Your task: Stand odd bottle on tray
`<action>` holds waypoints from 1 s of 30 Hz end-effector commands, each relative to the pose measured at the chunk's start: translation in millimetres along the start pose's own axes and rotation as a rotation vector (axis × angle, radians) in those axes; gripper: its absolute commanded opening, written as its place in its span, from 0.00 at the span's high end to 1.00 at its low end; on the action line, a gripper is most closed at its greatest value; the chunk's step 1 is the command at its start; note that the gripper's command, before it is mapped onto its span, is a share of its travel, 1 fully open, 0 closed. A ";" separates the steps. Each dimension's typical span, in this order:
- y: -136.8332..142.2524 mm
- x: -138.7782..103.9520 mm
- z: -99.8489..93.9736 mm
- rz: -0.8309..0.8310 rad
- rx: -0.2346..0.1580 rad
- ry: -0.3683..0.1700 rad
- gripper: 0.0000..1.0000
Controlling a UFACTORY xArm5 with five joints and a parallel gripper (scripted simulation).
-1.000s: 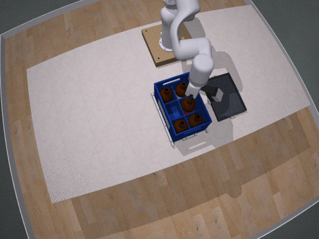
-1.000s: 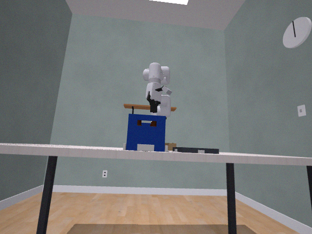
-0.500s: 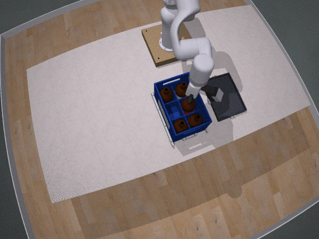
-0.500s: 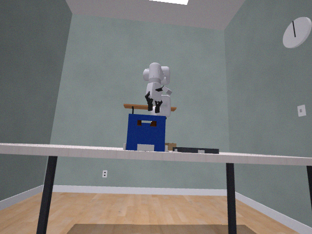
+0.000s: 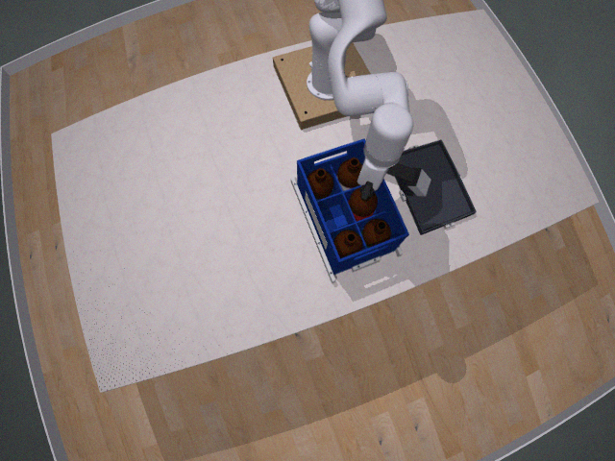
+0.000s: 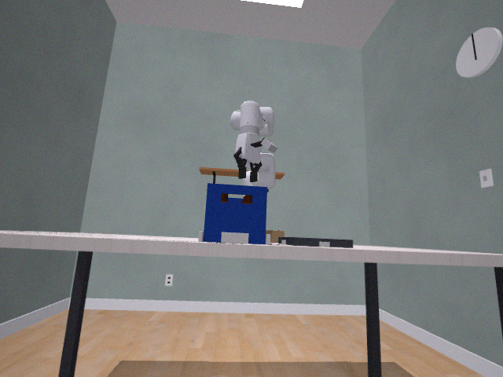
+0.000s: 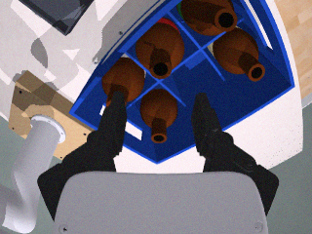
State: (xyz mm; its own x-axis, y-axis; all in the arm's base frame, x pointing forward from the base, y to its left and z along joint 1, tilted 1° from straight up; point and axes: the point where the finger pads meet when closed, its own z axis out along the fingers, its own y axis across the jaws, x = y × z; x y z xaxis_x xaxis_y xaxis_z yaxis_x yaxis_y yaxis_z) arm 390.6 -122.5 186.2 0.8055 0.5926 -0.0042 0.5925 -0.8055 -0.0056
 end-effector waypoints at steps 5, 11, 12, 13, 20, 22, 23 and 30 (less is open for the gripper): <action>0.8 0.6 -1.4 0.000 -0.003 0.002 0.35; 0.8 0.6 -0.2 0.000 -0.003 0.002 0.35; 0.9 0.6 0.2 0.000 -0.003 0.002 0.35; 0.9 0.6 0.6 0.000 -0.003 0.002 0.35; 0.9 0.7 4.0 0.000 -0.003 0.002 0.35; 0.9 0.7 5.9 0.000 -0.003 0.002 0.35; 0.9 0.6 6.9 0.000 -0.003 0.002 0.35; 1.0 0.6 15.2 0.000 -0.003 0.002 0.35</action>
State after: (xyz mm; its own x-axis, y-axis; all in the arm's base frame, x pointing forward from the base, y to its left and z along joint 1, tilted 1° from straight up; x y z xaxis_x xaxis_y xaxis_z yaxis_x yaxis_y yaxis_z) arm 390.5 -122.5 173.9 0.8055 0.5925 -0.0045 0.5925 -0.8056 -0.0061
